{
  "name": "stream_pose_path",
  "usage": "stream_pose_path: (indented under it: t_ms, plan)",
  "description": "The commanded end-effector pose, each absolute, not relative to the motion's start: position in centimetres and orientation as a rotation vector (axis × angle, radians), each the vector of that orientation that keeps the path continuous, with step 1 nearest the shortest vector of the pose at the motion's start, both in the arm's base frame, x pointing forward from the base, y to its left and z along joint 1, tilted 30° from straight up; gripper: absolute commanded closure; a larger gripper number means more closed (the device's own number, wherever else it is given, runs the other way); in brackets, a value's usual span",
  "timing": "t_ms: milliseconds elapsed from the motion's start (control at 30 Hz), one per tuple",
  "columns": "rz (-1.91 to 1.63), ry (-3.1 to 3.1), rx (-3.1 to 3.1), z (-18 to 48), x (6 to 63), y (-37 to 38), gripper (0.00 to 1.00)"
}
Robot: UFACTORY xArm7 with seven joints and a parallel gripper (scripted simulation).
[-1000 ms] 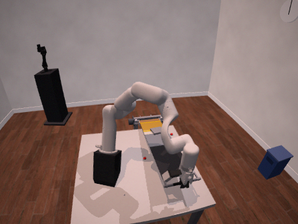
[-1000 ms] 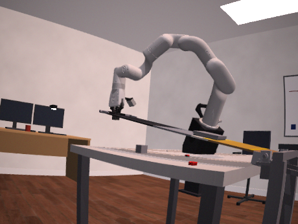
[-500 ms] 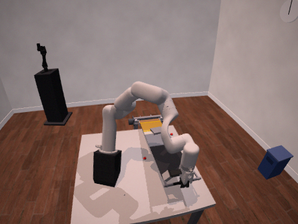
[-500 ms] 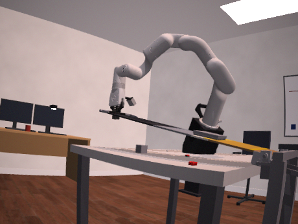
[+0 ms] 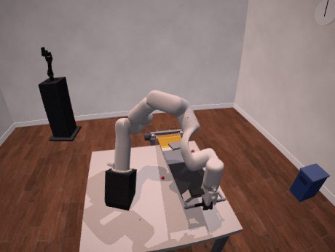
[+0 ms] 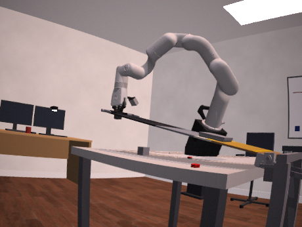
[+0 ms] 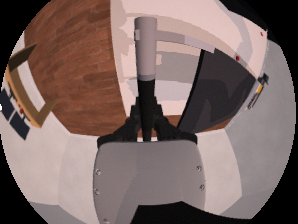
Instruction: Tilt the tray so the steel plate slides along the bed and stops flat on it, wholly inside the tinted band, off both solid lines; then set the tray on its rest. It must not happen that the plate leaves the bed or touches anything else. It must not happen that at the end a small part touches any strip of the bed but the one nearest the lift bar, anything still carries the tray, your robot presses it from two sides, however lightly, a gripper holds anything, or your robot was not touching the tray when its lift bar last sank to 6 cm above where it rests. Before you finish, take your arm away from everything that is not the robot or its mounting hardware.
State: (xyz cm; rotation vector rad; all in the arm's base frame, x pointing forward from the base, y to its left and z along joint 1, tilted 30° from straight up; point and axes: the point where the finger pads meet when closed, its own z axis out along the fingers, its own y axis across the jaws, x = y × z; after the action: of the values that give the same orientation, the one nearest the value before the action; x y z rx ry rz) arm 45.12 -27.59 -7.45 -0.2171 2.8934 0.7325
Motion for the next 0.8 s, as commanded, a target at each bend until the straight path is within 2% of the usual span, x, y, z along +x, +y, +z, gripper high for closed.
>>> stream_pose_path:
  t_ms: [0,567,767]
  plan:
    - [0.729,2.892,-0.216,-8.0,45.4,-27.7,1.0]
    - [0.729,2.892,-0.216,-7.9,45.4,-27.7,1.0]
    - [0.729,2.892,-0.216,-0.2,44.2,-30.0,1.0]
